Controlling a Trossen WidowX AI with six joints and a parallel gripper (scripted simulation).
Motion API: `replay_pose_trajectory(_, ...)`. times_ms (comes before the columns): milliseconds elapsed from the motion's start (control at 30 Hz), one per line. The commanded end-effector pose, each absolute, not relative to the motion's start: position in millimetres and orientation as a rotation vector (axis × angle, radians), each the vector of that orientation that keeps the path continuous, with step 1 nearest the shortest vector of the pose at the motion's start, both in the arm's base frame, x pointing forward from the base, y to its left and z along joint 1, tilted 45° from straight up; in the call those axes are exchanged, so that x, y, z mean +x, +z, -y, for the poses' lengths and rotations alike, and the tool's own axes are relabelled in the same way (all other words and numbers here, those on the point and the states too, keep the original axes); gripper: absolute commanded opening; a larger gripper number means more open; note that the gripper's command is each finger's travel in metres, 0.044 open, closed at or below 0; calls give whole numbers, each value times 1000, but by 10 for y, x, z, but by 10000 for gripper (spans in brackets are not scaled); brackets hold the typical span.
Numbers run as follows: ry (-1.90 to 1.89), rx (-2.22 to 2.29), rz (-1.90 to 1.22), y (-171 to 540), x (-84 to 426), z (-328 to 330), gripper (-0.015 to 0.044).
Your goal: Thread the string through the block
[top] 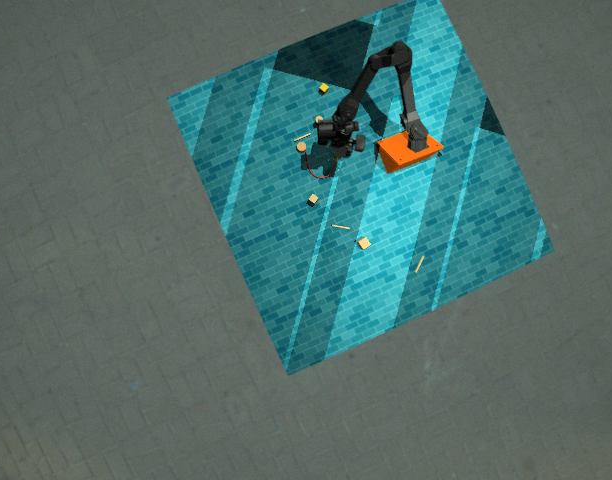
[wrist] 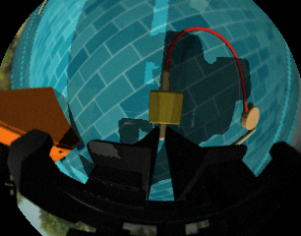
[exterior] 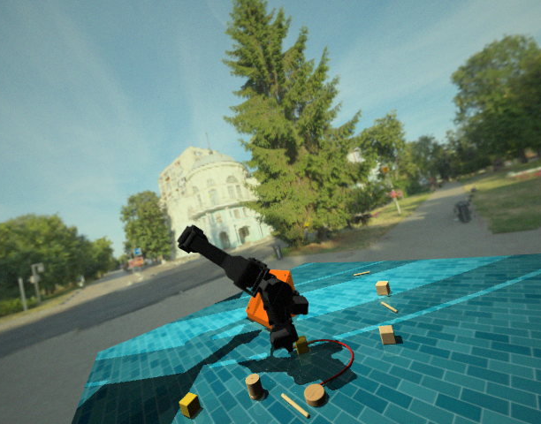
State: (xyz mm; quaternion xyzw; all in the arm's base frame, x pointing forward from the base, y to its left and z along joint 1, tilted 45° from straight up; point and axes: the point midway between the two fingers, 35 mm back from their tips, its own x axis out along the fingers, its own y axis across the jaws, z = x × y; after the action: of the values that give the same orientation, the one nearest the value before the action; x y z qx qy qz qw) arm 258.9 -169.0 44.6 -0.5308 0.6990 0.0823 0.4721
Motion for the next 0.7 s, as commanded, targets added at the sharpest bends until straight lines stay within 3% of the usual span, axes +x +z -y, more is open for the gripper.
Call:
replay_pose_trajectory(0,206,-1299,-1707,473,2568,1703,0)
replay_pose_trajectory(667,209,-1294,-1713,654,2410,1857,0)
